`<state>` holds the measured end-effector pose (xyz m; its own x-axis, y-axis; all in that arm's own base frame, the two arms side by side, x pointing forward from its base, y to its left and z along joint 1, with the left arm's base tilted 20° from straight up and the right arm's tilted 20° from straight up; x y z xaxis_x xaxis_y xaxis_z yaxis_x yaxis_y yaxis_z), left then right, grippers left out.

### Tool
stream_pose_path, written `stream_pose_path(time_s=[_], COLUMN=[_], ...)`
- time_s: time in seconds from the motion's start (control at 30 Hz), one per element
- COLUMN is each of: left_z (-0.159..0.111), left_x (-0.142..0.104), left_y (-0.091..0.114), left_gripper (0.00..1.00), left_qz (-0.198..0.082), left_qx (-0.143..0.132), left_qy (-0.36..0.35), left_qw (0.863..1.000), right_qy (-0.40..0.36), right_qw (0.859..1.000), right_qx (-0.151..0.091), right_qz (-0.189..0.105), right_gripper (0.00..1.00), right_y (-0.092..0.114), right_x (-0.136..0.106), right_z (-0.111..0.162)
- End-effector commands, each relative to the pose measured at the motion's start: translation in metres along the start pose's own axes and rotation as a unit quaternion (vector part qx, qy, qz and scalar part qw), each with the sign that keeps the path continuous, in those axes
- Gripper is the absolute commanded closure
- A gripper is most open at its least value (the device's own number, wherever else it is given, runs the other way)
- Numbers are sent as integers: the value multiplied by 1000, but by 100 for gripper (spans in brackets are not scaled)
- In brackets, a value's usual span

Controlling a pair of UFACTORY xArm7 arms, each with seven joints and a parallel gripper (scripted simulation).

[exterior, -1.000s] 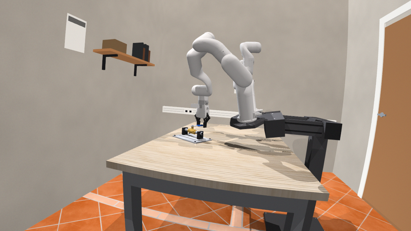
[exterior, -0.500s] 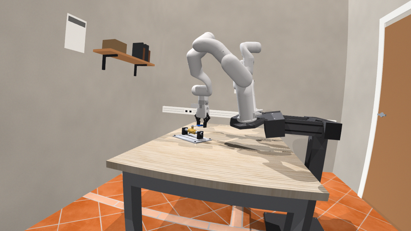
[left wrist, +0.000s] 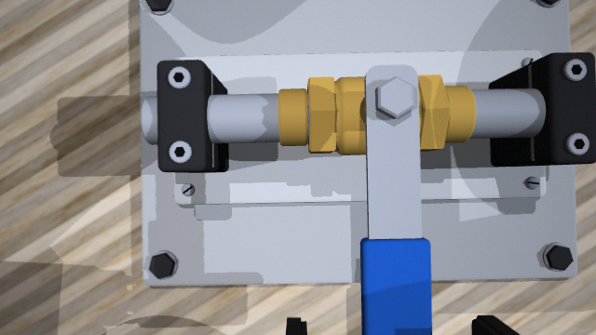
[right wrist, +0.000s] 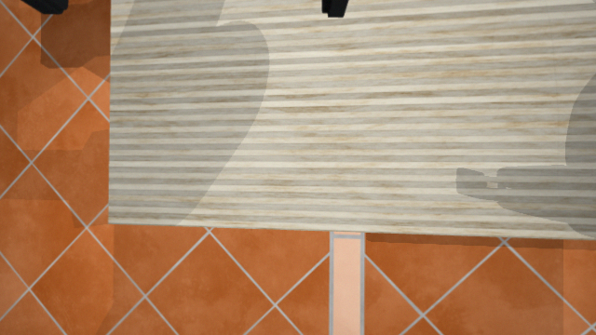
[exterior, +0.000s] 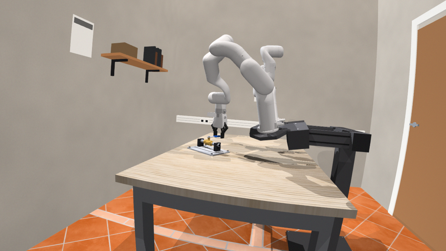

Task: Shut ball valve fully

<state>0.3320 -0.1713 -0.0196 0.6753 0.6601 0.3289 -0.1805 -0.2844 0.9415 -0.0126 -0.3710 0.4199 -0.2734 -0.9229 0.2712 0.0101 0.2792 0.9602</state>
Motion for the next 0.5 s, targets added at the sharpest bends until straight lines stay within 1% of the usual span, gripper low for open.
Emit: stream_pose_path(time_s=[0.0, 0.07, 0.13, 0.47], left_z=[1, 1, 1, 1], left_x=[0, 0, 0, 0], left_y=[8, 8, 13, 46], left_gripper=[31, 31, 31, 31], left_qz=[0, 0, 0, 0], left_qx=[-2, -2, -2, -2], left_qy=[0, 0, 0, 0], left_qw=[1000, 1000, 1000, 1000], right_qy=[0, 0, 0, 0], right_qw=[1000, 1000, 1000, 1000], right_qx=[1, 1, 1, 1], right_qz=[2, 2, 2, 2], right_gripper=[0, 0, 0, 0], right_y=[1, 1, 1, 1], right_x=[1, 1, 1, 1], right_z=[0, 0, 0, 0])
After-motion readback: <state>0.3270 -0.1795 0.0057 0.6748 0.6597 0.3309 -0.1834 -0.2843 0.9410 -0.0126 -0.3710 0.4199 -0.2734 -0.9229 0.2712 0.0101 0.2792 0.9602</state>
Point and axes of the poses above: on each arm, the point where the finger pads meet when closed, its own y axis back along the fingers, its own z axis across the jaws, x = y × z, the point moved 6 cm from there along y, back along the fingers, and after that the axes turned 14 degrees about -y, right-handed, at the moved point
